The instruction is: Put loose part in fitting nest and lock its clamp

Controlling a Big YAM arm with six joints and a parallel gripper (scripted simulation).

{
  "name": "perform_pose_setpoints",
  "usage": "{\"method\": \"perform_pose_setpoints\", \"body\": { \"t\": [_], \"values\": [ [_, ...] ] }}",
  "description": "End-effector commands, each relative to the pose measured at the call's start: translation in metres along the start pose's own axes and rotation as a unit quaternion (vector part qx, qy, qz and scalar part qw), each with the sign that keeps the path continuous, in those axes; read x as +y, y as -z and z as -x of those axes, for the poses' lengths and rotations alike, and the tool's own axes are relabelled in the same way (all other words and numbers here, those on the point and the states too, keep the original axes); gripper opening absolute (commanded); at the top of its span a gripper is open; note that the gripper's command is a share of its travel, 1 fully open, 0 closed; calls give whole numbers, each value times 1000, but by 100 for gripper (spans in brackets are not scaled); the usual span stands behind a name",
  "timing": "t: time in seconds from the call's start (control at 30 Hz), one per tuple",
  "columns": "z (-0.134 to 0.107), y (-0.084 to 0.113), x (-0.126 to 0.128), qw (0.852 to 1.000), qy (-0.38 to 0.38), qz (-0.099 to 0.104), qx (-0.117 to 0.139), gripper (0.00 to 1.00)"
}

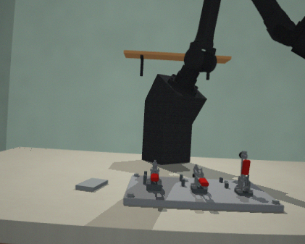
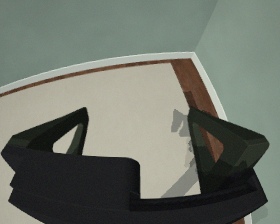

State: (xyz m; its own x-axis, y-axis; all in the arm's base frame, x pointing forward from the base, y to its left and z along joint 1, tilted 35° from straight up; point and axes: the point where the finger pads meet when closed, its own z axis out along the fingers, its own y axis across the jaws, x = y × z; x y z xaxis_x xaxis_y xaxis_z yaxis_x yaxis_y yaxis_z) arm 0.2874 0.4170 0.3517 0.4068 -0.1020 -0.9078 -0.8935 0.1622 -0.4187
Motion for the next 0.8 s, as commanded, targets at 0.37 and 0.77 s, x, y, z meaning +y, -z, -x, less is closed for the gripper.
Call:
{"method": "perform_pose_setpoints", "body": {
  "t": [0.37, 0.77],
  "values": [
    [5, 1, -2, 1000, 3, -2, -4, 100],
    [-42, 28, -24, 990, -105, -42, 79, 100]
  ]
}}
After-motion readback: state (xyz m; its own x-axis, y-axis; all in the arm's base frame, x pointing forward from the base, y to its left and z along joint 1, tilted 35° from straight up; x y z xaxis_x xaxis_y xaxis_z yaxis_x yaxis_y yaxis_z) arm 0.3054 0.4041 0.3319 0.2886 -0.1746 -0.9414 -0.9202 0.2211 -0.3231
